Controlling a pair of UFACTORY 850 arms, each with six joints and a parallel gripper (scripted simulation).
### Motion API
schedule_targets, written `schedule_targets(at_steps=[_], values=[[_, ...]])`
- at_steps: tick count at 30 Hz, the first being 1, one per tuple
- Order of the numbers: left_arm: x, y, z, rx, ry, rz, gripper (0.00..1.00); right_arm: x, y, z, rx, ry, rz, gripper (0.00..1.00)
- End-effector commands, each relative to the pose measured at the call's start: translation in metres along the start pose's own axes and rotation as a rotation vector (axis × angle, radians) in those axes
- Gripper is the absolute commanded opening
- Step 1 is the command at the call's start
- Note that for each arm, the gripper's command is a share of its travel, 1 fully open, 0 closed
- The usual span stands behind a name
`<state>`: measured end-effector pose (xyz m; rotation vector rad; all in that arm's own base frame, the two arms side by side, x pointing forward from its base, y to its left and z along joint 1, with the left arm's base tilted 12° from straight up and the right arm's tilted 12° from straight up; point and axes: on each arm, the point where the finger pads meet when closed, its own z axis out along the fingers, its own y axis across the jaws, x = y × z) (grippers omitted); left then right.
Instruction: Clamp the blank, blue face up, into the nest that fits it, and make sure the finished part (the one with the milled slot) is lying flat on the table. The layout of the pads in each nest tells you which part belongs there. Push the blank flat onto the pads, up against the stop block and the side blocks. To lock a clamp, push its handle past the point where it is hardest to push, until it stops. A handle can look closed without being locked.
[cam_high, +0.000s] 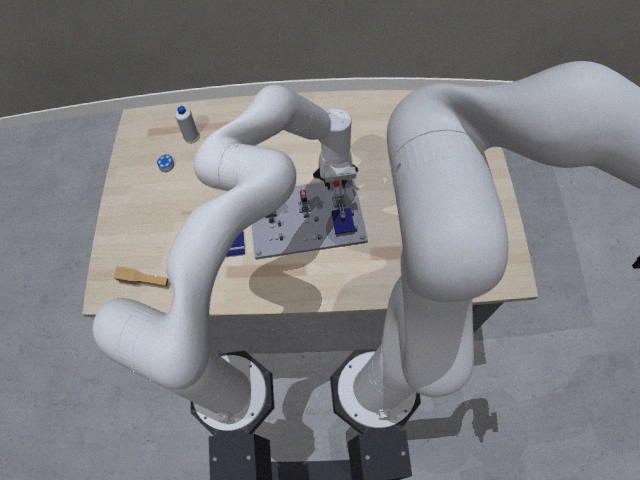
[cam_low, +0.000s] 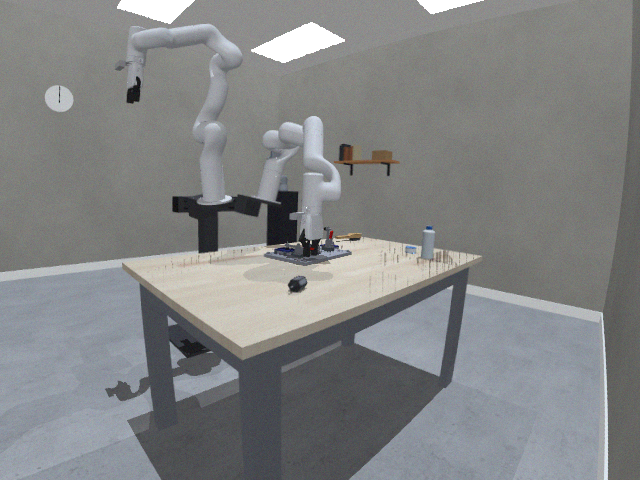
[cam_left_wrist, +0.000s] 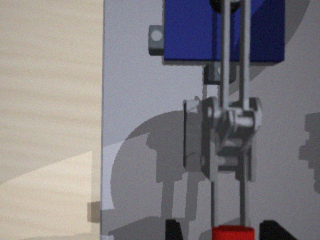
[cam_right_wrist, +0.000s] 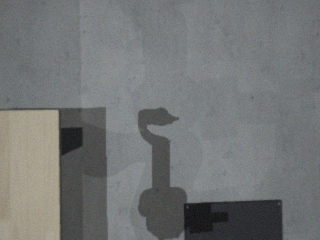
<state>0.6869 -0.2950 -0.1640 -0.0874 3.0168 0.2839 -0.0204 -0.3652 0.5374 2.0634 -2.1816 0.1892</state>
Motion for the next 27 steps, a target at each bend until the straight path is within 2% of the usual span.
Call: schedule_targets(at_steps=[1, 15, 27], values=[[-0.001, -0.001, -0.002, 0.002, -0.003, 0.0, 0.48, 0.0, 0.0, -0.001, 0.0, 0.002, 0.0, 1.0], [-0.001, -0.001, -0.005, 0.002, -0.003, 0.0, 0.48, 0.0, 0.0, -0.001, 0.0, 0.002, 0.0, 1.0], [-0.001, -0.001, -0.038, 0.002, -0.003, 0.0, 0.48, 0.0, 0.0, -0.001, 0.0, 0.002, 0.0, 1.0]])
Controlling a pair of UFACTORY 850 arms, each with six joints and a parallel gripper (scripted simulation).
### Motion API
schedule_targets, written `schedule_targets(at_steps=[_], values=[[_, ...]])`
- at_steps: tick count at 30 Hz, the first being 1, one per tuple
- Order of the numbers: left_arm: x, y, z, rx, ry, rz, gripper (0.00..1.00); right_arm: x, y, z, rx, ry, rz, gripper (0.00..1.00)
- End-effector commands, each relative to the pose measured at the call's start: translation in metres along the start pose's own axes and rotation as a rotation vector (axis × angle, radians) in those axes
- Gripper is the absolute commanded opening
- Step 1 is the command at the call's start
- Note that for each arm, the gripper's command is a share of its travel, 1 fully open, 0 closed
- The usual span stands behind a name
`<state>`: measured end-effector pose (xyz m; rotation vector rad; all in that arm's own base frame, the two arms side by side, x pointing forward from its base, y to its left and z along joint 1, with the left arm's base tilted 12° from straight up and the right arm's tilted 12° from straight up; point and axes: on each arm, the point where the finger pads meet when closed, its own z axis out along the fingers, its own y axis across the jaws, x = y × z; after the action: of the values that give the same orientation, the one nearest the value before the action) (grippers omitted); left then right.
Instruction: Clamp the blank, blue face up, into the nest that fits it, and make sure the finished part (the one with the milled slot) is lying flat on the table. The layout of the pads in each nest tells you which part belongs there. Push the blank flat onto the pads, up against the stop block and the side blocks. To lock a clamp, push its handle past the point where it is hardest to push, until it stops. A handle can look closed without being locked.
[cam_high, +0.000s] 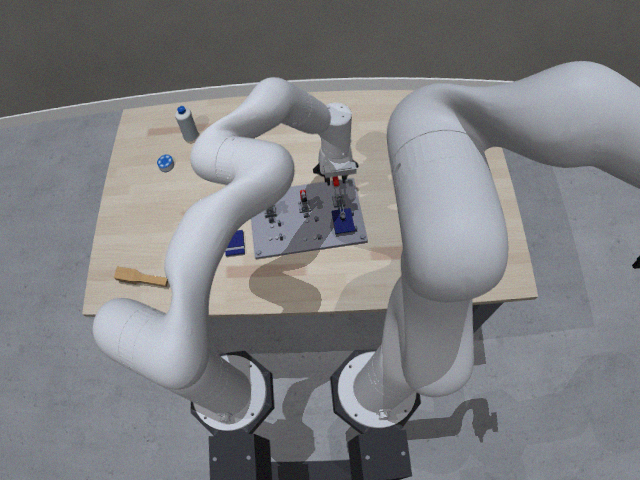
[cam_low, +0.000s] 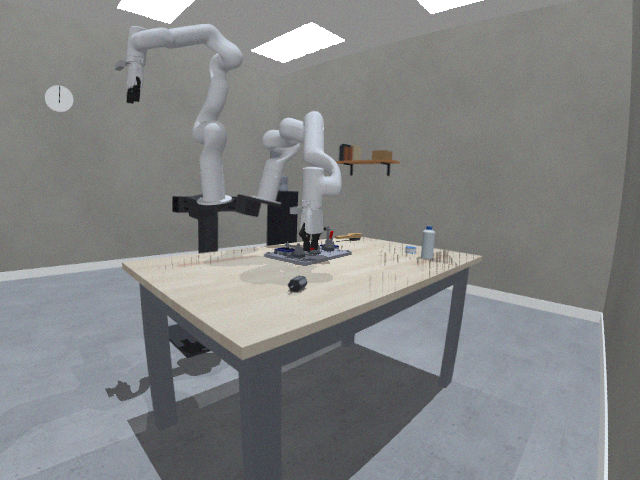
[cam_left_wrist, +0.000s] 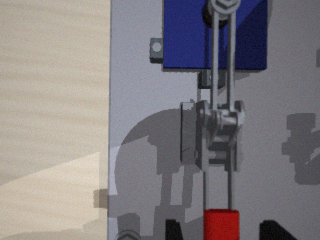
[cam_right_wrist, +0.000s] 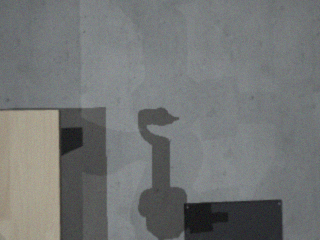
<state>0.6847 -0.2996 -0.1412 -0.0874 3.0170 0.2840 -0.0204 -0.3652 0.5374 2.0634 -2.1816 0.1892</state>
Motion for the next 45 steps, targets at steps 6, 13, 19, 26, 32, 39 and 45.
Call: schedule_targets(at_steps=[6, 13, 19, 26, 32, 39, 45], values=[[-0.001, 0.0, -0.023, 0.002, -0.003, 0.0, 0.48, 0.0, 0.0, -0.001, 0.0, 0.002, 0.0, 1.0], [-0.001, 0.0, -0.028, 0.002, -0.003, 0.0, 0.48, 0.0, 0.0, -0.001, 0.0, 0.002, 0.0, 1.0], [-0.001, 0.0, -0.028, 0.002, -0.003, 0.0, 0.48, 0.0, 0.0, -0.001, 0.0, 0.002, 0.0, 1.0], [-0.001, 0.0, -0.028, 0.002, -0.003, 0.0, 0.48, 0.0, 0.0, -0.001, 0.0, 0.002, 0.0, 1.0], [-0.001, 0.0, -0.028, 0.002, -0.003, 0.0, 0.0, 0.0, 0.0, -0.001, 0.0, 0.002, 0.0, 1.0], [-0.001, 0.0, -0.028, 0.002, -0.003, 0.0, 0.0, 0.0, 0.0, -0.001, 0.0, 0.002, 0.0, 1.0], [-0.001, 0.0, -0.028, 0.002, -0.003, 0.0, 0.0, 0.0, 0.0, -0.001, 0.0, 0.002, 0.0, 1.0]])
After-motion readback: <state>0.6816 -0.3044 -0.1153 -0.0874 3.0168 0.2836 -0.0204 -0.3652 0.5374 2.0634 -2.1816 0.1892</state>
